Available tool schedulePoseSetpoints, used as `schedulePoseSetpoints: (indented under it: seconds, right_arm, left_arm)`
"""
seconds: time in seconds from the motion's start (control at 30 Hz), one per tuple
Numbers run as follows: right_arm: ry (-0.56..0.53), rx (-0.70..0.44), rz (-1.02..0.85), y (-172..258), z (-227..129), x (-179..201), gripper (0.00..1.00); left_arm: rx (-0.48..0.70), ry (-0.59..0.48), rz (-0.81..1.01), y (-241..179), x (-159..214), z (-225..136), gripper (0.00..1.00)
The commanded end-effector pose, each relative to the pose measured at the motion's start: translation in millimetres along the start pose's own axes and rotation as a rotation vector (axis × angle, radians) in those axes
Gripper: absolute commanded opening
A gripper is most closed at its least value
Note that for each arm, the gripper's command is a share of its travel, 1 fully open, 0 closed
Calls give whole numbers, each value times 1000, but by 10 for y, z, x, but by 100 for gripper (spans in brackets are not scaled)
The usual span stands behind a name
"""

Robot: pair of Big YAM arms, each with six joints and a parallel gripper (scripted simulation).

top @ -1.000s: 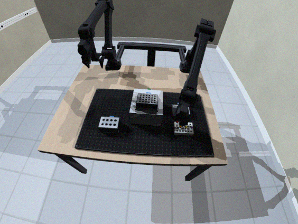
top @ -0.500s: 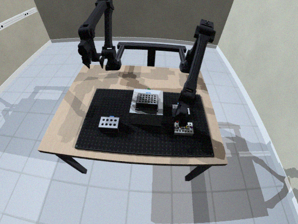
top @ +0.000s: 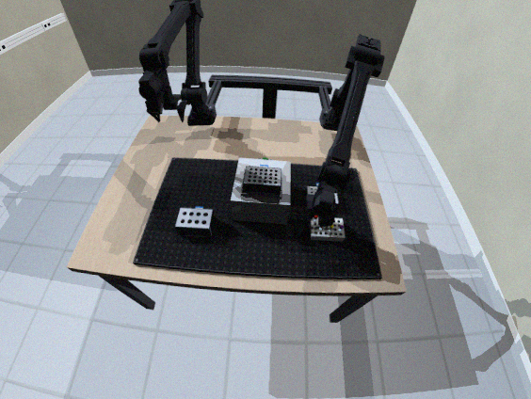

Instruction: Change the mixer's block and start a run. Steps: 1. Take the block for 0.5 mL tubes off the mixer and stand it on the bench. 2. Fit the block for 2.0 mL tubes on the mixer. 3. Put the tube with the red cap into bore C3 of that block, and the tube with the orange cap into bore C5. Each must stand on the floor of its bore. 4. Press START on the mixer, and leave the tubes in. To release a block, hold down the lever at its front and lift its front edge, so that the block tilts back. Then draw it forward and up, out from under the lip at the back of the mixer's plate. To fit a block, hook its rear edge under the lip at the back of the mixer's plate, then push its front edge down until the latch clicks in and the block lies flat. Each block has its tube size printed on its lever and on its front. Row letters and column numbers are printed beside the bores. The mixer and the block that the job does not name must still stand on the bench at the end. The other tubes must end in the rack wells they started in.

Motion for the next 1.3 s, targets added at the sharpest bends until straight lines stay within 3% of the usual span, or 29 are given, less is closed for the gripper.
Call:
schedulePoseSetpoints:
  seconds: [0.0, 0.5, 1.27]
  right_arm:
    - [-65, 9, 1, -28, -263, -235, 100]
    - [-62, 9, 3, -26, -252, -217, 100]
    - [-4, 0, 0, 18, -32, -34, 100]
  left_arm:
    - [-6, 3, 8, -14, -93, 73, 36]
    - [16, -60, 5, -56, -218, -219, 36]
    - [2, -20, 16, -98, -119, 31, 36]
Point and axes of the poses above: on each arm, the point where the finger pads meet when closed, its own z axis out along the fingers, its own y axis across the jaws, x = y × z, the point moved 1 cm from there along -z, back along the fingers, and after that the axes turned 6 degrees about -z, right-handed, at the moved point
